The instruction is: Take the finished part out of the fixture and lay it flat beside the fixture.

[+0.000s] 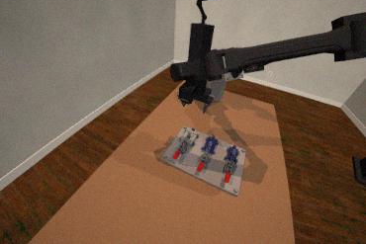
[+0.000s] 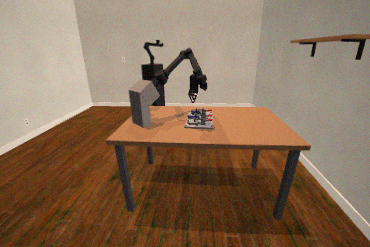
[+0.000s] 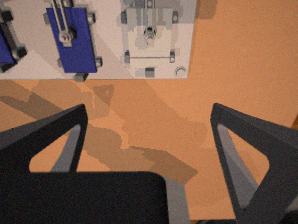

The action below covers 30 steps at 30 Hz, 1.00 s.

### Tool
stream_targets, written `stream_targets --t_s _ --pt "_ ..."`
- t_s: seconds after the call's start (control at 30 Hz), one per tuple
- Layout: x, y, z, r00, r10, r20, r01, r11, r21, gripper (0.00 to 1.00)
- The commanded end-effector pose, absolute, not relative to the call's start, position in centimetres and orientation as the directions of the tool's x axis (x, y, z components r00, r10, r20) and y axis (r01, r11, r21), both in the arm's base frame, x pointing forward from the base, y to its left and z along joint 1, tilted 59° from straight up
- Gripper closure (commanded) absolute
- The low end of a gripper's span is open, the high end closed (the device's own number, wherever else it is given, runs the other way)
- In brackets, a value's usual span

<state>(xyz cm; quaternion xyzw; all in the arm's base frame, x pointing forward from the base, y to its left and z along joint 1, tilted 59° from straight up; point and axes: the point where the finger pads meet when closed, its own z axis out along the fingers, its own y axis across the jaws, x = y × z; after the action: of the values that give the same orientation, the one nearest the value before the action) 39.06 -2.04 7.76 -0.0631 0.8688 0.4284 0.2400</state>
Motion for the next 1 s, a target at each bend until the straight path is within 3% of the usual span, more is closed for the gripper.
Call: stream_targets --t_s 0.0,0.97 --pt "39.88 -3.71 8.68 -0.858 0.116 -0.501 -0.32 0.643 0.696 0.55" --pt "40.27 -3.88 8.72 -0.856 0.114 -0.505 -0.323 0.645 0.693 0.55"
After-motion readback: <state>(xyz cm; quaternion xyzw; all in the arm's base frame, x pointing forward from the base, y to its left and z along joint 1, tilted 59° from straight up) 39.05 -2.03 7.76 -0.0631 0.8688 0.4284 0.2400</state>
